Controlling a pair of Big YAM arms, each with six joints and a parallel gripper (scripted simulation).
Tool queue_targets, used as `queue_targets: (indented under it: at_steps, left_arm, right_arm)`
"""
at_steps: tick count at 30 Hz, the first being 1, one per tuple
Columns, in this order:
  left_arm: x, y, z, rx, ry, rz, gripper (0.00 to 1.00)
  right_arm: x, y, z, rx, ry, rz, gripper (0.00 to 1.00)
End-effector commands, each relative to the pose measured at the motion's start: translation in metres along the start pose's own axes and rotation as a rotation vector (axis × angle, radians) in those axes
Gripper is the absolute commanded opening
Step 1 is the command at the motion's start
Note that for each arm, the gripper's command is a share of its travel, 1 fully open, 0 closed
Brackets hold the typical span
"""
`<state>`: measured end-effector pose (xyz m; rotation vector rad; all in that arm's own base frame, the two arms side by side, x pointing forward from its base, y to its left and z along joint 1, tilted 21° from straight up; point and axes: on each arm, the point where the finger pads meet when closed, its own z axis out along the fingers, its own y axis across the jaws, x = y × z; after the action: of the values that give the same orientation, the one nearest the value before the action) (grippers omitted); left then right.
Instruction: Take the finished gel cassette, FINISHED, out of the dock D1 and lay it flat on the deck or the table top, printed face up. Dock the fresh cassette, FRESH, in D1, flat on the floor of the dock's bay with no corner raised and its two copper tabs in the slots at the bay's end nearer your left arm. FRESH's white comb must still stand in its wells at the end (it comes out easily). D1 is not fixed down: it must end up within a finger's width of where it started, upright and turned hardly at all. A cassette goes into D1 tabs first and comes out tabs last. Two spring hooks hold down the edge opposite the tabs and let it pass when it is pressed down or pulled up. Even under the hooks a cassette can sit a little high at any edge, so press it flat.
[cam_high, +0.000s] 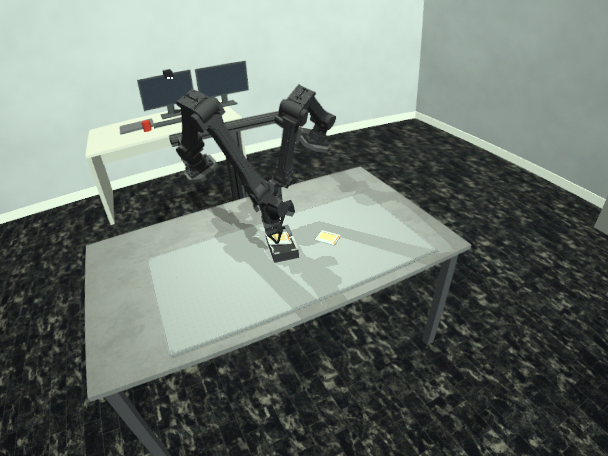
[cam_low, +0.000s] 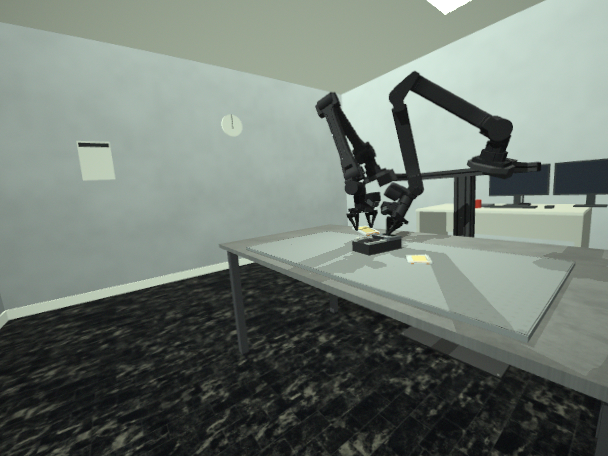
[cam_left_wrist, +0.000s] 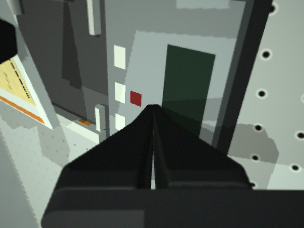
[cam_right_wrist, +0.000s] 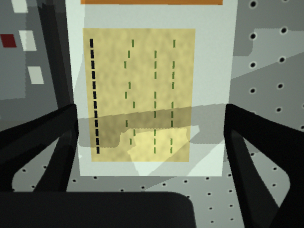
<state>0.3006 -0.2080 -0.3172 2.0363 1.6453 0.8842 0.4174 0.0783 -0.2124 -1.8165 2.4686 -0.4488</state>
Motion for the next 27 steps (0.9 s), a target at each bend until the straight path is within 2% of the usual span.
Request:
queue_targets:
  at_steps: [1, 27]
  left_arm:
    - [0.011, -0.015, 0.007, 0.044, 0.034, 0.006, 0.00]
    - [-0.001, 0.001, -0.004, 0.044, 0.034, 0.006, 0.00]
  right_arm:
    - [-0.002, -0.002, -0.002, 0.006, -0.005, 0.000, 0.00]
    - [-0.002, -0.002, -0.002, 0.006, -0.005, 0.000, 0.00]
